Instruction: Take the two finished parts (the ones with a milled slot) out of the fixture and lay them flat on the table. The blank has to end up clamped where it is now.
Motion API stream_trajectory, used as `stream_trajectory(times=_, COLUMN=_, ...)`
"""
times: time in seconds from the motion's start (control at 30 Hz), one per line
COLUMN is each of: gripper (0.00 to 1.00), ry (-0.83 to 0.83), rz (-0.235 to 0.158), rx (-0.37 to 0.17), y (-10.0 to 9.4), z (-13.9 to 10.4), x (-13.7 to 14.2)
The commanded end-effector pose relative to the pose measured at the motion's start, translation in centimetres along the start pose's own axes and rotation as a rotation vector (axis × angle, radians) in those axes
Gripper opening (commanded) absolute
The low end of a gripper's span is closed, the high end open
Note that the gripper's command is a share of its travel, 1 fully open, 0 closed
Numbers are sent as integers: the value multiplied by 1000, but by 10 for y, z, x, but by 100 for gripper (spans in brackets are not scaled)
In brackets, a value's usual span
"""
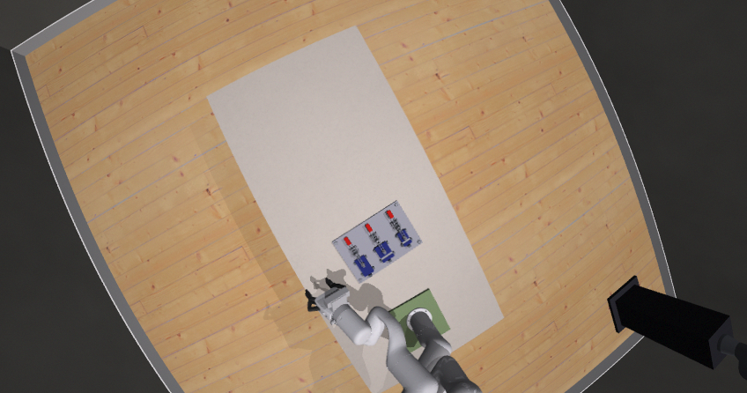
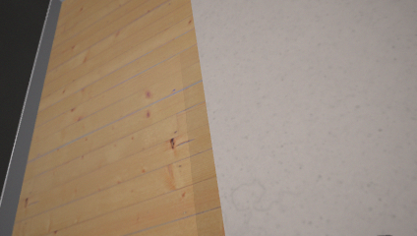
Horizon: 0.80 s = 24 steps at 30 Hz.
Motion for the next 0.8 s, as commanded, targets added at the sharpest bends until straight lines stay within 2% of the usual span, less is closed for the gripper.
stream_trajectory(times=0.0, gripper=100, ry=229, rz=-82, rx=-7, y=0, z=27, x=24)
stream_trajectory(times=0.03, gripper=100, ry=303, rz=-108, rx=-6, y=-1, z=35, x=33)
stream_trajectory(times=0.1, gripper=100, ry=303, rz=-108, rx=-6, y=-1, z=35, x=33)
stream_trajectory(times=0.17, gripper=100, ry=469, rz=-165, rx=-1, y=-4, z=51, x=55)
stream_trajectory(times=0.27, gripper=100, ry=580, rz=-204, rx=4, y=-7, z=60, x=66)
stream_trajectory(times=0.3, gripper=100, ry=580, rz=-204, rx=4, y=-7, z=60, x=66)
stream_trajectory(times=0.33, gripper=100, ry=677, rz=-236, rx=12, y=-10, z=69, x=79)
stream_trajectory(times=0.37, gripper=100, ry=682, rz=-238, rx=12, y=-10, z=69, x=79)
stream_trajectory(times=0.4, gripper=100, ry=762, rz=-263, rx=21, y=-14, z=77, x=93)
stream_trajectory(times=0.43, gripper=100, ry=789, rz=-274, rx=22, y=-14, z=78, x=92)
stream_trajectory(times=0.47, gripper=100, ry=847, rz=-290, rx=32, y=-19, z=85, x=107)
stream_trajectory(times=0.53, gripper=100, ry=899, rz=-310, rx=35, y=-18, z=86, x=106)
stream_trajectory(times=0.57, gripper=100, ry=982, rz=-335, rx=48, y=-24, z=94, x=121)
stream_trajectory(times=0.67, gripper=100, ry=1012, rz=-347, rx=50, y=-24, z=94, x=120)
stream_trajectory(times=0.7, gripper=100, ry=1127, rz=-384, rx=68, y=-30, z=102, x=134)
stream_trajectory(times=0.73, gripper=100, ry=1187, rz=-401, rx=82, y=-37, z=108, x=150)
stream_trajectory(times=0.77, gripper=100, ry=1220, rz=-413, rx=86, y=-37, z=108, x=149)
Point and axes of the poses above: the point where the finger pads meet when closed, its own y axis out along the fingers, its own x axis across the jaws, z = x × y, the point moved 9 cm from there along -y, back along the fingers, and after that the axes turned 5 degrees about -y, right-handed, at the moved point
